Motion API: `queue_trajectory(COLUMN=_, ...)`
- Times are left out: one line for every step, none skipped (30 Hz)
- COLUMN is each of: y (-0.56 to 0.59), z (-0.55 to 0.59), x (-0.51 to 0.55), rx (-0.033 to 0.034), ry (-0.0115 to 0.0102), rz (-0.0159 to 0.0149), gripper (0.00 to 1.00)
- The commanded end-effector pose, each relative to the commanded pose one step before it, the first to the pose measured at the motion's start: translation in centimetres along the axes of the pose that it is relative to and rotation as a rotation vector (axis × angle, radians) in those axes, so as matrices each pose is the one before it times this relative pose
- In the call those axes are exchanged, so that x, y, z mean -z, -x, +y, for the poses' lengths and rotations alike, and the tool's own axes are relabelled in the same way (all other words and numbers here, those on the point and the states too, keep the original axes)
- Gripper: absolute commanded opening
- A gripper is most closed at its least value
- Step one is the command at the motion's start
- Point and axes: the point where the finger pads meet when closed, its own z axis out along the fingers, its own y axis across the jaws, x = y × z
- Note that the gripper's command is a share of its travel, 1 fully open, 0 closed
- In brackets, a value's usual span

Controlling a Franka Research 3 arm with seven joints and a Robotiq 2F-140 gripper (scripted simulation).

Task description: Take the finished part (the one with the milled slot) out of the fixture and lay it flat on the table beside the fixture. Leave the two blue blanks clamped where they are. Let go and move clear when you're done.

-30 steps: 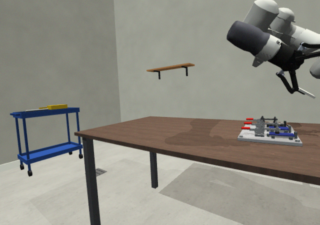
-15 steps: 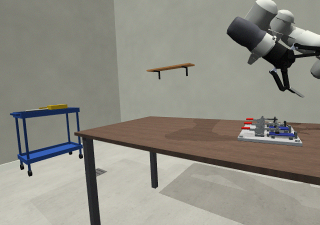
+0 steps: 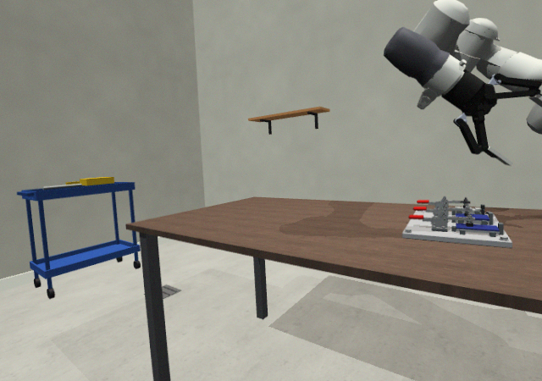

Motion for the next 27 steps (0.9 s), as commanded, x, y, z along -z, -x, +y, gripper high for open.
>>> queue_trajectory(y=0.024, z=-0.130, x=0.017, rx=0.02621, ry=-0.00517, rz=-0.00224, gripper=1.00)
queue_trajectory(y=0.000, z=0.000, x=0.000, rx=0.00000, ry=0.00000, rz=0.00000, gripper=1.00)
queue_trajectory(y=0.000, z=0.000, x=0.000, rx=0.00000, ry=0.00000, rz=0.00000, gripper=1.00)
queue_trajectory(y=0.000, z=0.000, x=0.000, rx=0.00000, ry=0.00000, rz=0.00000, gripper=1.00)
queue_trajectory(y=0.000, z=0.000, x=0.000, rx=0.00000, ry=0.00000, rz=0.00000, gripper=1.00)
queue_trajectory(y=0.000, z=0.000, x=0.000, rx=0.00000, ry=0.00000, rz=0.00000, gripper=1.00)
queue_trajectory(y=0.000, z=0.000, x=0.000, rx=0.00000, ry=0.00000, rz=0.00000, gripper=1.00)
queue_trajectory(y=0.000, z=0.000, x=0.000, rx=0.00000, ry=0.00000, rz=0.00000, gripper=1.00)
queue_trajectory(y=-1.679, z=-0.358, x=0.310, rx=0.06865, ry=-0.04386, rz=-0.00830, gripper=1.00)
queue_trajectory(y=0.000, z=0.000, x=0.000, rx=0.00000, ry=0.00000, rz=0.00000, gripper=1.00)
queue_trajectory(y=0.000, z=0.000, x=0.000, rx=0.00000, ry=0.00000, rz=0.00000, gripper=1.00)
queue_trajectory(y=0.000, z=0.000, x=0.000, rx=0.00000, ry=0.00000, rz=0.00000, gripper=1.00)
queue_trajectory(y=0.000, z=0.000, x=0.000, rx=0.00000, ry=0.00000, rz=0.00000, gripper=1.00)
queue_trajectory(y=0.000, z=0.000, x=0.000, rx=0.00000, ry=0.00000, rz=0.00000, gripper=1.00)
queue_trajectory(y=0.000, z=0.000, x=0.000, rx=0.00000, ry=0.00000, rz=0.00000, gripper=1.00)
queue_trajectory(y=0.000, z=0.000, x=0.000, rx=0.00000, ry=0.00000, rz=0.00000, gripper=1.00)
queue_trajectory(y=0.000, z=0.000, x=0.000, rx=0.00000, ry=0.00000, rz=0.00000, gripper=1.00)
queue_trajectory(y=0.000, z=0.000, x=0.000, rx=0.00000, ry=0.00000, rz=0.00000, gripper=1.00)
queue_trajectory(y=0.000, z=0.000, x=0.000, rx=0.00000, ry=0.00000, rz=0.00000, gripper=1.00)
queue_trajectory(y=0.000, z=0.000, x=0.000, rx=0.00000, ry=0.00000, rz=0.00000, gripper=1.00)
queue_trajectory(y=0.000, z=0.000, x=0.000, rx=0.00000, ry=0.00000, rz=0.00000, gripper=1.00)
queue_trajectory(y=0.000, z=0.000, x=0.000, rx=0.00000, ry=0.00000, rz=0.00000, gripper=1.00)
queue_trajectory(y=0.000, z=0.000, x=0.000, rx=0.00000, ry=0.00000, rz=0.00000, gripper=1.00)
queue_trajectory(y=0.000, z=0.000, x=0.000, rx=0.00000, ry=0.00000, rz=0.00000, gripper=1.00)
queue_trajectory(y=0.000, z=0.000, x=0.000, rx=0.00000, ry=0.00000, rz=0.00000, gripper=1.00)
queue_trajectory(y=0.000, z=0.000, x=0.000, rx=0.00000, ry=0.00000, rz=0.00000, gripper=1.00)
queue_trajectory(y=0.000, z=0.000, x=0.000, rx=0.00000, ry=0.00000, rz=0.00000, gripper=1.00)
